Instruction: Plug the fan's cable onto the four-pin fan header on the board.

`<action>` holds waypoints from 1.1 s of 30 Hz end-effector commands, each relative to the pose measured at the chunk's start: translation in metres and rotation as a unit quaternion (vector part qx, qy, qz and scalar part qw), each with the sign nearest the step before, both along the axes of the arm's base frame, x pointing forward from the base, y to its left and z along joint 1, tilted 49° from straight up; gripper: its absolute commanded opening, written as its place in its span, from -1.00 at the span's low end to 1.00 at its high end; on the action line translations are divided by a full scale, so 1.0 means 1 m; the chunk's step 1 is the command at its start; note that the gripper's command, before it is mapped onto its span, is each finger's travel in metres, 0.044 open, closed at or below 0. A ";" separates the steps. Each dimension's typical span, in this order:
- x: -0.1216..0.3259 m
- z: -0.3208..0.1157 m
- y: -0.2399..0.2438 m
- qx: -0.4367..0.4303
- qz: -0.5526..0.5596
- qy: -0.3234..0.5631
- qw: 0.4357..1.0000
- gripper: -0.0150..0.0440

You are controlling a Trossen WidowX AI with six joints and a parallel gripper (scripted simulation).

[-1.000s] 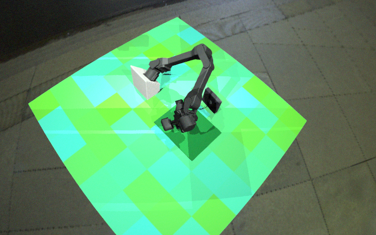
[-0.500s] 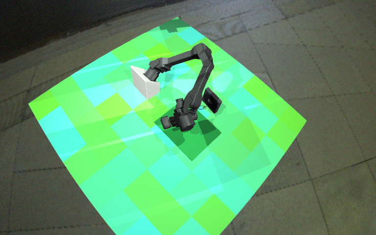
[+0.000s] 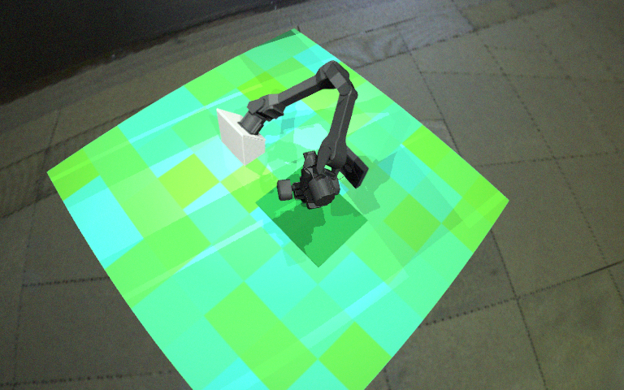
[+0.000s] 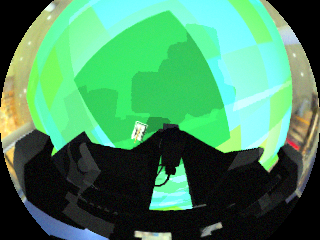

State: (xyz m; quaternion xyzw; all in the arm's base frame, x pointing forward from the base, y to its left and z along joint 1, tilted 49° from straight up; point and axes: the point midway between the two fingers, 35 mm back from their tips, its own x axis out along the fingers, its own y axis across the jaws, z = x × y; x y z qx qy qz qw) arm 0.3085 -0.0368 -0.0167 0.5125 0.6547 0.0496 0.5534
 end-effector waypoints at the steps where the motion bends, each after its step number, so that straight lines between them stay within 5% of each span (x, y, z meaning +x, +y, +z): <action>1: 0.002 0.016 0.016 0.011 -0.036 0.041 0.998 -0.49; 8: 0.005 0.043 0.041 0.029 -0.105 0.117 0.987 -0.49; 33: 0.009 0.041 0.037 0.029 -0.107 0.119 0.987 -0.49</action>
